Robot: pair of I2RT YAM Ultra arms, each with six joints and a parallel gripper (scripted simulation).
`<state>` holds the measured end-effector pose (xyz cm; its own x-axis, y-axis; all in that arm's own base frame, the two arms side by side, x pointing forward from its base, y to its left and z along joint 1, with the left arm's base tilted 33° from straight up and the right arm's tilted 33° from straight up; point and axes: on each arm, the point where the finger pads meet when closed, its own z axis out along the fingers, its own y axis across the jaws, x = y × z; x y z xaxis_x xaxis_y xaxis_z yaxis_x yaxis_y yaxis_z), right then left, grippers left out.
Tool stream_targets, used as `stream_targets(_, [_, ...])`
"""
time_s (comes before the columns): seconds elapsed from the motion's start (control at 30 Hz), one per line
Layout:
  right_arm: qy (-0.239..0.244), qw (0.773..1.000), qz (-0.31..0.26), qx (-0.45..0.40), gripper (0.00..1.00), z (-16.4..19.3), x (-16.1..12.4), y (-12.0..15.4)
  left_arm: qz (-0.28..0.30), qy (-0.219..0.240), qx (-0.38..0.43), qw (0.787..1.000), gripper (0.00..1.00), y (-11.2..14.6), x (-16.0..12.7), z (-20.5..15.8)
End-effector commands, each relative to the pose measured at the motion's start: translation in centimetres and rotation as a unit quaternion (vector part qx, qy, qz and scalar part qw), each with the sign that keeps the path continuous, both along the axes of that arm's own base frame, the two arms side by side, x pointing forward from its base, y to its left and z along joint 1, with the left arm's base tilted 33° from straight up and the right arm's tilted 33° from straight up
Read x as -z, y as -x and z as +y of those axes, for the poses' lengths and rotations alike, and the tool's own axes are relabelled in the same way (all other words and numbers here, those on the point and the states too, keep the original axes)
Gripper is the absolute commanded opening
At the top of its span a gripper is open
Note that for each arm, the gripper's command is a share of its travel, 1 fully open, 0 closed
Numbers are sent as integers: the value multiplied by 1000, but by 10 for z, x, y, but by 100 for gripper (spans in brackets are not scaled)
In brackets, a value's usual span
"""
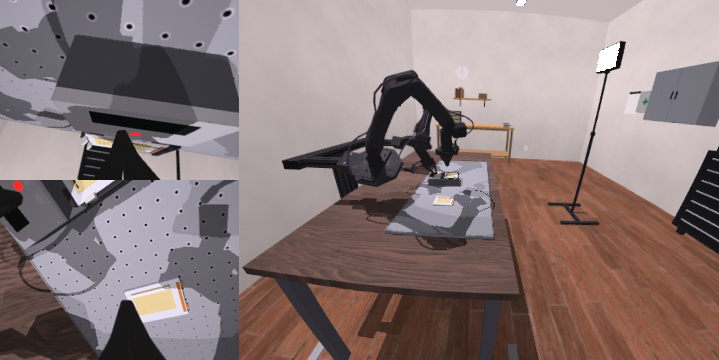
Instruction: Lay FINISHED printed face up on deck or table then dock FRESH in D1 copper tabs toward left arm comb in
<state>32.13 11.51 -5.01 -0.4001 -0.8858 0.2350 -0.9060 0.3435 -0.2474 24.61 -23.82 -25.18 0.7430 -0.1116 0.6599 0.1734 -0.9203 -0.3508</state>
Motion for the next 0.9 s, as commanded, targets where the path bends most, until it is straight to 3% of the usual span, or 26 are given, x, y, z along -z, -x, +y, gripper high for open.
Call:
stream_targets(0.0, [-13, 1000, -12, -24, 0, 16, -5, -13, 89, -55, -24, 994, 0, 25, 35, 46])
stream_targets(0.37, [-14, 980, 63, -190, 0, 54, 34, -19, 89, -55, -24, 994, 0, 25, 35, 46])
stream_targets(0.87, [-34, 949, 86, -302, 0, 92, 78, -16, 89, -55, -24, 994, 0, 25, 35, 46])
